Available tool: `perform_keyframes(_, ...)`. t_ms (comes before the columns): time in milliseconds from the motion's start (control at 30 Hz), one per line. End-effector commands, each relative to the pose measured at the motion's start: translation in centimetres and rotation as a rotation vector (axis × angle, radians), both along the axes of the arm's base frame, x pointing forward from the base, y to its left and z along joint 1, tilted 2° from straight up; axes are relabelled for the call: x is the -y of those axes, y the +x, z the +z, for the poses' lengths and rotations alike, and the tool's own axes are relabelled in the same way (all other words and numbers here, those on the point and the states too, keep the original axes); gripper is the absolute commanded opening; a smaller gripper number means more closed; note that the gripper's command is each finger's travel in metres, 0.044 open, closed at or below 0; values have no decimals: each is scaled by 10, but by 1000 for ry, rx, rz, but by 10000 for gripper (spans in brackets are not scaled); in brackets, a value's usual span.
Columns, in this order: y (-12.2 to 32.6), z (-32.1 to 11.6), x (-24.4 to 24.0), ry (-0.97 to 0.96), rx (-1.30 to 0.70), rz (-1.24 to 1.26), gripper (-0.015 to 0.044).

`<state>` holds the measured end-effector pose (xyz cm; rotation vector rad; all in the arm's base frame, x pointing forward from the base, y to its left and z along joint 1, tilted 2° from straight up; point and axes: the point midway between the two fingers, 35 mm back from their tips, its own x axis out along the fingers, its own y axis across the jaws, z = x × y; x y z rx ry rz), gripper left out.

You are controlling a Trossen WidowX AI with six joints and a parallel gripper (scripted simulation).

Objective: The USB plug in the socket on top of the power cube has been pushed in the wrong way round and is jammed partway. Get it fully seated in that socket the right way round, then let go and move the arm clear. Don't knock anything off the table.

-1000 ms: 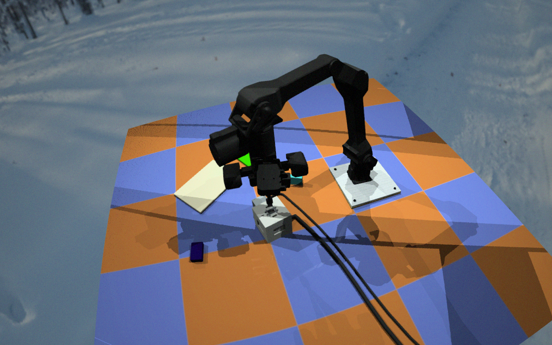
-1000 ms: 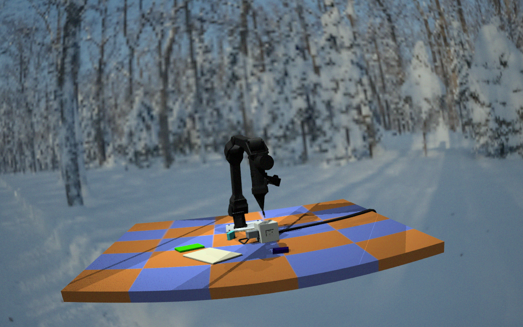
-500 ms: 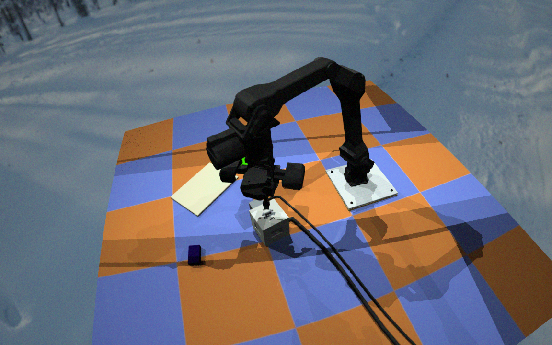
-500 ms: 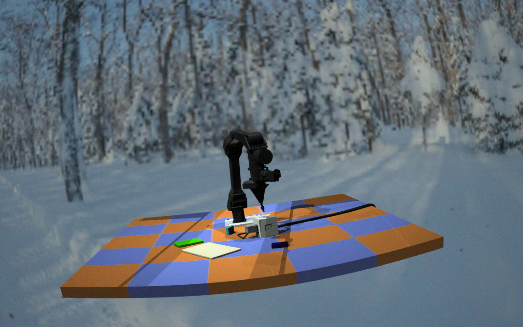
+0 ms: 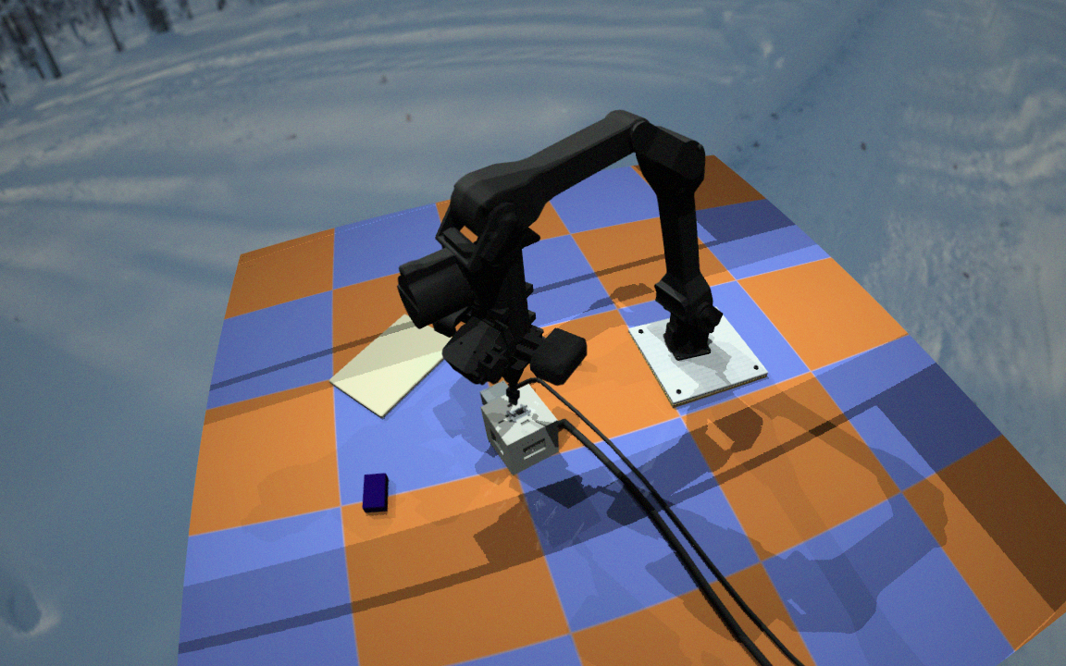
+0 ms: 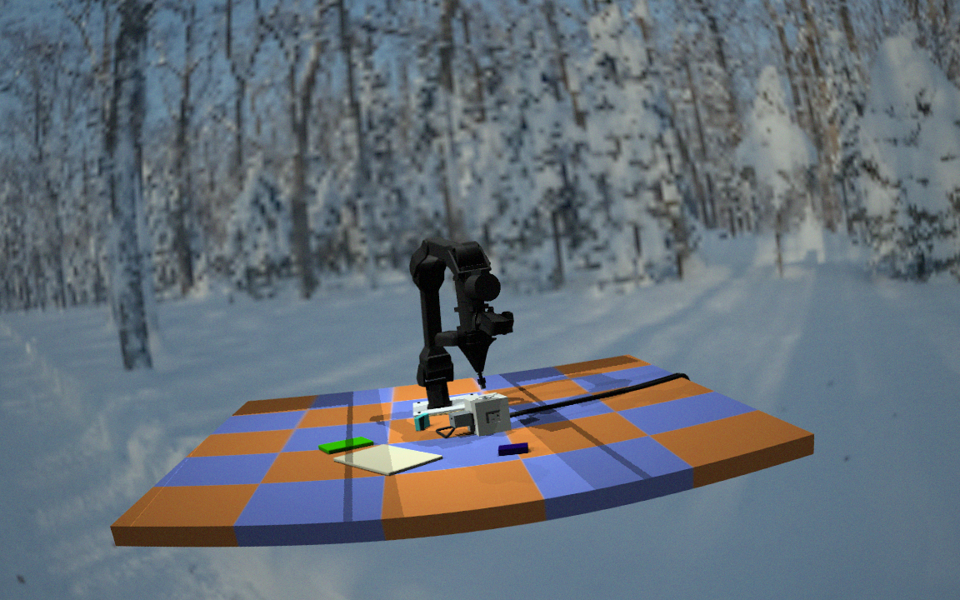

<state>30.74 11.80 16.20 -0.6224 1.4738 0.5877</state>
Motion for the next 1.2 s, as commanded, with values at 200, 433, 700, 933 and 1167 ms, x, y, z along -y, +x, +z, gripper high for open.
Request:
perform_keyframes(200,0,0,0,6,6,-284,0)
perform_keyframes(433,0,0,0,9,9,-467,0)
perform_keyframes(700,0,0,0,13,12,-677,0)
perform_keyframes(933,0,0,0,17,15,-860,0)
perform_keyframes(1167,0,0,0,20,18,-1043,0)
